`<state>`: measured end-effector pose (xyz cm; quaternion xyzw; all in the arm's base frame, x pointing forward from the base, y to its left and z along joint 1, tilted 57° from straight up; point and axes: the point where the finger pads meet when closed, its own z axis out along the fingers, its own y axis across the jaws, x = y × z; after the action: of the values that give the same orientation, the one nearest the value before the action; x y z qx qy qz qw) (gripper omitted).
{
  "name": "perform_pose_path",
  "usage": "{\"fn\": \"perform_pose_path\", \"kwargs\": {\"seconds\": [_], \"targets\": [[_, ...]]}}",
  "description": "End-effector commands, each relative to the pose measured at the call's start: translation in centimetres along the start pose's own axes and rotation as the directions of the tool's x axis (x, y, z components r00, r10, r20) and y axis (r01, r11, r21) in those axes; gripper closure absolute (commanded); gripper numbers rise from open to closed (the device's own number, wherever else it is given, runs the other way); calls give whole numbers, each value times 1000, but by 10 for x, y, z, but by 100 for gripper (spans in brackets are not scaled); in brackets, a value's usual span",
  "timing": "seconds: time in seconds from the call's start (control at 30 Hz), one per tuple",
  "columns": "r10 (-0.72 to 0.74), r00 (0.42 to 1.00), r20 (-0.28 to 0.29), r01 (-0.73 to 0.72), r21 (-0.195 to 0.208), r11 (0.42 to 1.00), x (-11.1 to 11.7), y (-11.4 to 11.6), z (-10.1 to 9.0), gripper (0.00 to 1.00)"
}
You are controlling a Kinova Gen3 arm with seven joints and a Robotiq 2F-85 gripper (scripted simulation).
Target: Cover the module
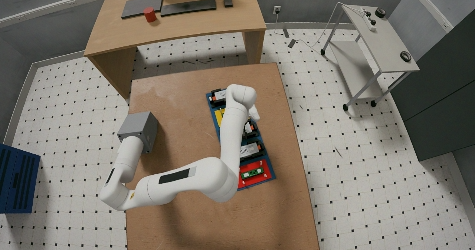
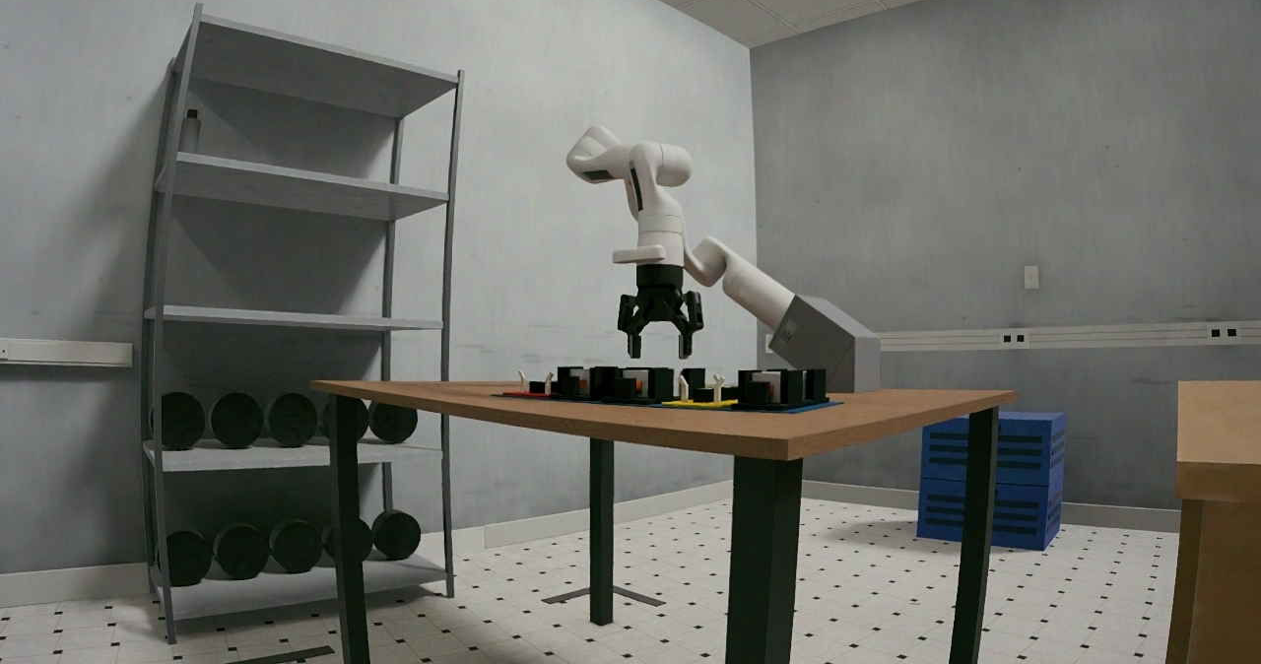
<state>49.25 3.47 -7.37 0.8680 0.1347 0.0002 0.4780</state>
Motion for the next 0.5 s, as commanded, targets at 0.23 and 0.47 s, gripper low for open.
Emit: {"fn": "perform_pose_path", "kwargs": {"seconds": [0.23,0.47], "targets": [[0,1000,-2,0,1,1000,1,0,7,0],[0,1000,-2,0,1,1000,1,0,9,0]]}}
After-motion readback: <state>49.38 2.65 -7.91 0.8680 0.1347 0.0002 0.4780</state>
